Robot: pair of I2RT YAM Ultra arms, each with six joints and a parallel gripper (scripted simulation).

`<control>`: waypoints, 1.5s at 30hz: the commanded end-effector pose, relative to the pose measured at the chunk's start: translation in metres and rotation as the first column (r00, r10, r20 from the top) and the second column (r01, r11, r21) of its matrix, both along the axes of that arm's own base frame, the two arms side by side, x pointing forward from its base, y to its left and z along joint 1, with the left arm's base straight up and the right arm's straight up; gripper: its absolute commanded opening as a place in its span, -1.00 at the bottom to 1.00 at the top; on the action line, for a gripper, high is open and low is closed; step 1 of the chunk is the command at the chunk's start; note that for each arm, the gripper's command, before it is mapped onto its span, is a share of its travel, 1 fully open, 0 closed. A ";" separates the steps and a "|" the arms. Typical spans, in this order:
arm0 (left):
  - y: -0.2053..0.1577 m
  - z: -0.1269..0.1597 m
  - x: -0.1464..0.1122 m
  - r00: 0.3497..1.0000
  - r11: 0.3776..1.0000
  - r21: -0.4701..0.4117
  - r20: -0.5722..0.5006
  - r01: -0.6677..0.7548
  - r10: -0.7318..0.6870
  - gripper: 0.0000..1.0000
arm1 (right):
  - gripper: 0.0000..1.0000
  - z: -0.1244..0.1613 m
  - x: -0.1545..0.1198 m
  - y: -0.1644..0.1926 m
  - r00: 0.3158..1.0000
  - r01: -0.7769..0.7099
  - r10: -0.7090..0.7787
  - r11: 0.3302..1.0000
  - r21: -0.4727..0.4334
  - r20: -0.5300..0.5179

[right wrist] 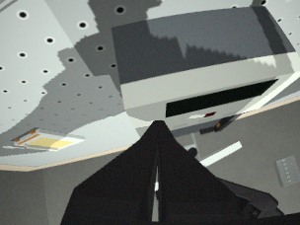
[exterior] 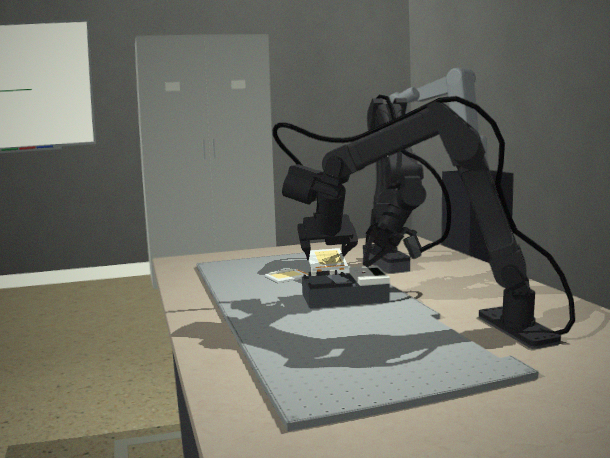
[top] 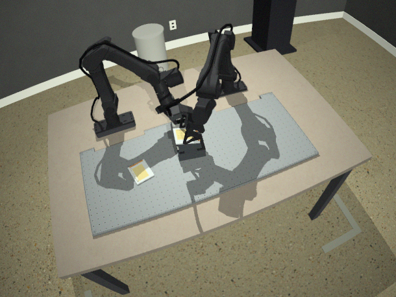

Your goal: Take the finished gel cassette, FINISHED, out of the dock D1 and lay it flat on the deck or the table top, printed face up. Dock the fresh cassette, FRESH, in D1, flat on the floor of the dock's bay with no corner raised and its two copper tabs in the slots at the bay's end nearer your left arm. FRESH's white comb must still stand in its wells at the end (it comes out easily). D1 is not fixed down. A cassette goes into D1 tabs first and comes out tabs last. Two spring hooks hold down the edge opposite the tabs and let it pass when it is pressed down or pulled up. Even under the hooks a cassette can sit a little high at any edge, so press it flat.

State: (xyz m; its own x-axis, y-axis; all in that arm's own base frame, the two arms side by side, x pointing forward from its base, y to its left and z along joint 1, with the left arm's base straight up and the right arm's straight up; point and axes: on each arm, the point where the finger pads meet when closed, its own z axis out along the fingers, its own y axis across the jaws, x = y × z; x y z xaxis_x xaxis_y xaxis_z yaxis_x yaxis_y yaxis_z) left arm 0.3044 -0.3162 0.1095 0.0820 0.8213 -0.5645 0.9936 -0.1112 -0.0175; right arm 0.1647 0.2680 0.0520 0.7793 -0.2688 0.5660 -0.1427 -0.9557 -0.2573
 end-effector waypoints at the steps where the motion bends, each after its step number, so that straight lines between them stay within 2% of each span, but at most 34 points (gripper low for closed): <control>1: -0.006 0.014 0.004 0.999 0.999 -0.044 0.038 0.009 -0.008 -1.00 | -1.00 -0.009 -0.006 -0.004 0.997 -0.022 0.018 0.998 -0.060 -0.072; 10: -0.006 0.014 0.004 0.999 0.999 -0.044 0.038 0.009 -0.008 -1.00 | -1.00 0.000 0.001 0.001 0.997 -0.022 0.018 0.998 -0.060 -0.072; 45: -0.006 0.014 0.004 0.999 0.999 -0.044 0.038 0.009 -0.008 -1.00 | -1.00 0.007 -0.003 0.003 0.998 -0.020 0.017 0.999 -0.045 -0.064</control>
State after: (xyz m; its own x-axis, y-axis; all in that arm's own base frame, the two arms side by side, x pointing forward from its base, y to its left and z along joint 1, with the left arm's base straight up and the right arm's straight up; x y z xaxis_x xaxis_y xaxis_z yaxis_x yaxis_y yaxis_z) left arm 0.3044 -0.3162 0.1095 0.0820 0.8213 -0.5645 0.9936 -0.1112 -0.0175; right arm 0.1639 0.2655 0.0520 0.8134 -0.2257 0.5362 -0.1393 -0.9704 -0.1972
